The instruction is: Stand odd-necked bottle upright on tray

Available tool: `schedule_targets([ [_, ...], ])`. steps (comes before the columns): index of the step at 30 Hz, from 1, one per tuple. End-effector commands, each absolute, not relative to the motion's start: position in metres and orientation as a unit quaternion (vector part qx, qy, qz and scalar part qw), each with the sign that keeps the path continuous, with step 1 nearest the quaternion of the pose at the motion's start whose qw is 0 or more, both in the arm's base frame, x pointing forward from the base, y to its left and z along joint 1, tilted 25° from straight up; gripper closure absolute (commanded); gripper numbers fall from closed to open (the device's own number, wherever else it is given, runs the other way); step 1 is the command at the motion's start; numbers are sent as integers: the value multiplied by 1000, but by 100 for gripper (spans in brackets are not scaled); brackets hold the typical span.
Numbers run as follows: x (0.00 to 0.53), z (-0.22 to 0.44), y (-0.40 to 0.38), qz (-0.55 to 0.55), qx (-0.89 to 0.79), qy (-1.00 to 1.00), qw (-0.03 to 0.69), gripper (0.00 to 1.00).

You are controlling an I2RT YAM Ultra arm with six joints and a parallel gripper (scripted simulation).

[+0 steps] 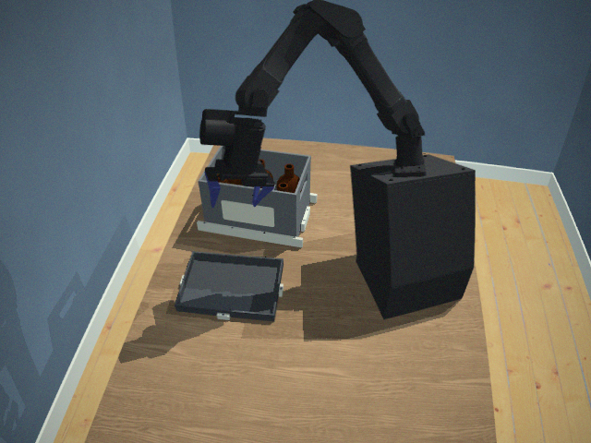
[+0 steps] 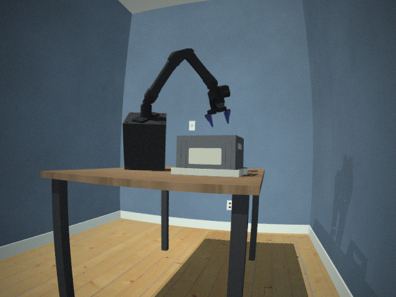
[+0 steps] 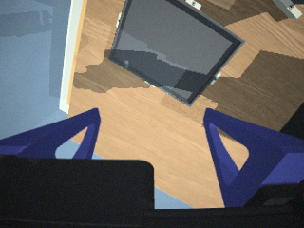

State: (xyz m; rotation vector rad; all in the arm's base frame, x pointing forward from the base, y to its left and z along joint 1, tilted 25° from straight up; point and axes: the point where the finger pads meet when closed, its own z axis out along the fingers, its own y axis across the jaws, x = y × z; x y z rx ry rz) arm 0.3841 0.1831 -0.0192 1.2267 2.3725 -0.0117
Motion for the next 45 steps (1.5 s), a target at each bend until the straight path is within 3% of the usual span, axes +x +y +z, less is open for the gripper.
schedule_targets([
  [1,403,9,157,-22,406,884,231,0],
  [6,413,16,129,-34,404,885,228,0],
  [14,433,45,21,-79,398,889,213,0],
  [28,416,80,-114,-128,391,893,183,0],
  [45,413,82,-120,-136,381,897,180,0],
])
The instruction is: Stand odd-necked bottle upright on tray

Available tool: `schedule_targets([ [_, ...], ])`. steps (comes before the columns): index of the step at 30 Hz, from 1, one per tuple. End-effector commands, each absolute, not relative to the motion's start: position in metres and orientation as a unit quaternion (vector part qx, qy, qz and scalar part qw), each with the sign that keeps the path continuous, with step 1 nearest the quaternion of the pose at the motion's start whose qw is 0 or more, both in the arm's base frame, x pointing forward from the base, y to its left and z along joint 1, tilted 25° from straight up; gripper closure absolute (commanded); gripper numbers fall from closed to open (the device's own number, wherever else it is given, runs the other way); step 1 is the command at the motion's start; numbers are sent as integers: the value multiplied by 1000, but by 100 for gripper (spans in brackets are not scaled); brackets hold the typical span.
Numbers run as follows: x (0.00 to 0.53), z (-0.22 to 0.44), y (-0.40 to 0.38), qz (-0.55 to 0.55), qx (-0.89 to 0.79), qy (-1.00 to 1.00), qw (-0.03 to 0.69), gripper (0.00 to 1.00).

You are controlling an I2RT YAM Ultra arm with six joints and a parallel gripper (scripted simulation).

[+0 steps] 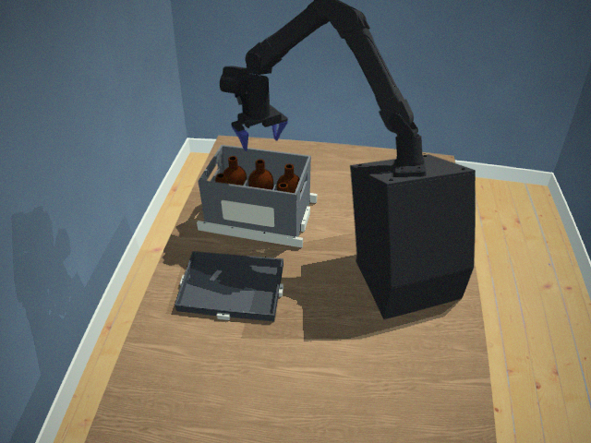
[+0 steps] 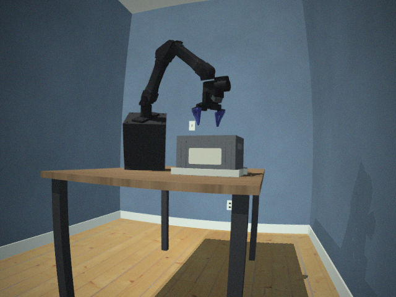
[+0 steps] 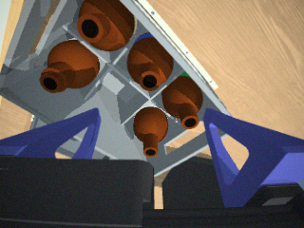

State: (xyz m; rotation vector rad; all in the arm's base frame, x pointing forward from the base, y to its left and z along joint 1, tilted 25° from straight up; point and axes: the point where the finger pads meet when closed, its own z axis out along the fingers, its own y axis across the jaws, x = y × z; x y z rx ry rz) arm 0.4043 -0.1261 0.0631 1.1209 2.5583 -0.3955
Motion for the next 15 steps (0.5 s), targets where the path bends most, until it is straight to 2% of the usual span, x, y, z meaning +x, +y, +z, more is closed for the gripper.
schedule_targets([
  [1,413,82,-120,-136,381,897,180,0],
  [5,413,82,-120,-136,381,897,180,0],
  [6,414,82,-120,-135,383,896,182,100],
  [15,414,82,-120,-135,383,896,182,100],
])
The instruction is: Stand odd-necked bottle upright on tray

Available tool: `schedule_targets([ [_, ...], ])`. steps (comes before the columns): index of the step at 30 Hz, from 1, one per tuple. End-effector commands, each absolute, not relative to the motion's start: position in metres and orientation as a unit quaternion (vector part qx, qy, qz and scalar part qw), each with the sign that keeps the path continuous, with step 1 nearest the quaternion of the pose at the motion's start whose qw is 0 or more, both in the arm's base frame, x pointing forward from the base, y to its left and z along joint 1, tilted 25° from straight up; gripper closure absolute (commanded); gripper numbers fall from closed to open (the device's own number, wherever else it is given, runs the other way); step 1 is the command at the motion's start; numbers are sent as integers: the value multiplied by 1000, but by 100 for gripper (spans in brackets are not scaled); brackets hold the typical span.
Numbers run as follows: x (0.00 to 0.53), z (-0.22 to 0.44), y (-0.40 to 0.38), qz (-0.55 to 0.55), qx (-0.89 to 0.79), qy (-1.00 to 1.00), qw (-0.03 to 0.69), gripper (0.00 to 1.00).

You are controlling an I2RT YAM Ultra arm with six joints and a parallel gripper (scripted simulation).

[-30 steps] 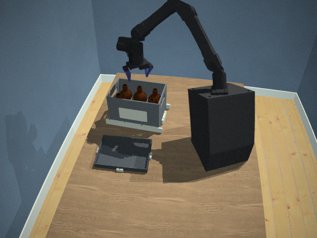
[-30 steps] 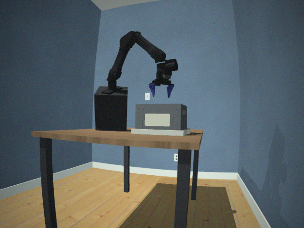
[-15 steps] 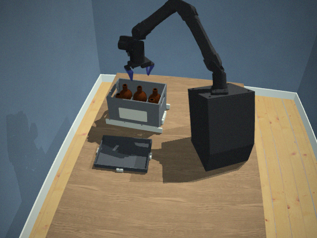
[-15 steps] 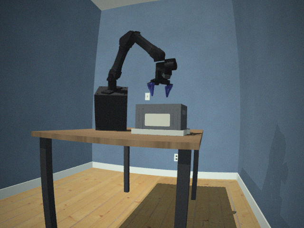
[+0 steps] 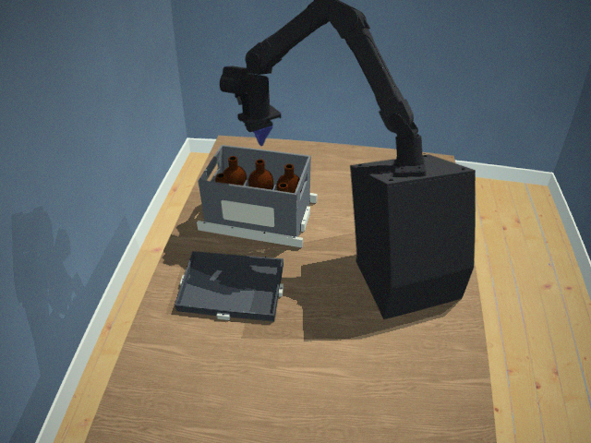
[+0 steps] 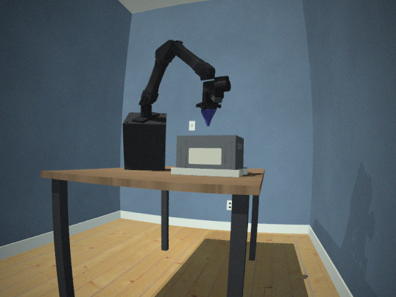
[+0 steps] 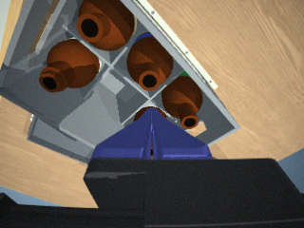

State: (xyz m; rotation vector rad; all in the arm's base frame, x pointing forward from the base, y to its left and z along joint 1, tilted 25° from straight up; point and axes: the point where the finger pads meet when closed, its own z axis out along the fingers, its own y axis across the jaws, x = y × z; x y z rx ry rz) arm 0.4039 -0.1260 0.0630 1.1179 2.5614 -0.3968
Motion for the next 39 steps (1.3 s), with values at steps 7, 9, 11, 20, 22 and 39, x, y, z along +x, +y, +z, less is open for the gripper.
schedule_targets([
  [7,414,82,-120,-135,383,896,182,100],
  [9,414,82,-120,-135,383,896,182,100],
  [11,414,82,-120,-135,383,896,182,100],
  [20,414,82,-120,-135,383,896,182,100],
  [22,414,82,-120,-135,383,896,182,100],
  [39,413,76,-121,-137,381,898,172,100],
])
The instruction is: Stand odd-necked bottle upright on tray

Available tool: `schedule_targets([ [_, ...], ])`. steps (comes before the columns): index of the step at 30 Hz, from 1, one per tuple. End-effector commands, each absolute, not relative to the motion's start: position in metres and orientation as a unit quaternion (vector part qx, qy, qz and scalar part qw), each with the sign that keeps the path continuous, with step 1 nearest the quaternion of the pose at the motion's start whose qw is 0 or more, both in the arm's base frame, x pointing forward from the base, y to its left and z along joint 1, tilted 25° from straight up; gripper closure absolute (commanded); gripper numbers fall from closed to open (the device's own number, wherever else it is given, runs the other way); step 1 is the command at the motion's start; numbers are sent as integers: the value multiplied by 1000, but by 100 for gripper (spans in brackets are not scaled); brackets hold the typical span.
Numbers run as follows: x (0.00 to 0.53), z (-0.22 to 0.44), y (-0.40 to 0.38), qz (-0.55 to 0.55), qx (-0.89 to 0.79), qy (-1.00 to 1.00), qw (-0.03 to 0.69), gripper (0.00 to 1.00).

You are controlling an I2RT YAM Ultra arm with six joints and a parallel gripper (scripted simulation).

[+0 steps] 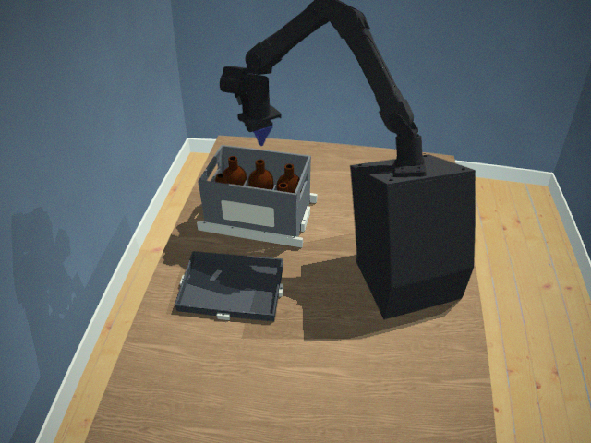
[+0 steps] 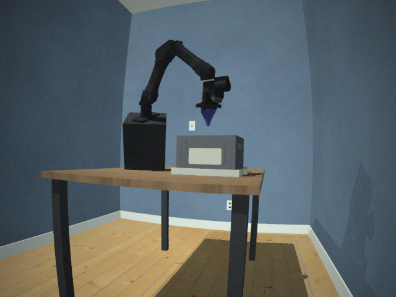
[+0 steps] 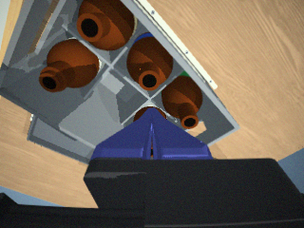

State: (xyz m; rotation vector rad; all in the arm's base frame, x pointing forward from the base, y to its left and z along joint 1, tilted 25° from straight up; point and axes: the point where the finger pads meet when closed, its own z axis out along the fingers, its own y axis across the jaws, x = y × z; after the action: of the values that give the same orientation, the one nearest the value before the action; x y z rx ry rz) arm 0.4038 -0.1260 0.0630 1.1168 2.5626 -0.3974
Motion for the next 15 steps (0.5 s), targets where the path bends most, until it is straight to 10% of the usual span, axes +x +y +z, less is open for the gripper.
schedule_targets([
  [1,413,72,-122,-138,381,899,168,100],
  [15,414,80,-126,-136,385,896,176,100],
])
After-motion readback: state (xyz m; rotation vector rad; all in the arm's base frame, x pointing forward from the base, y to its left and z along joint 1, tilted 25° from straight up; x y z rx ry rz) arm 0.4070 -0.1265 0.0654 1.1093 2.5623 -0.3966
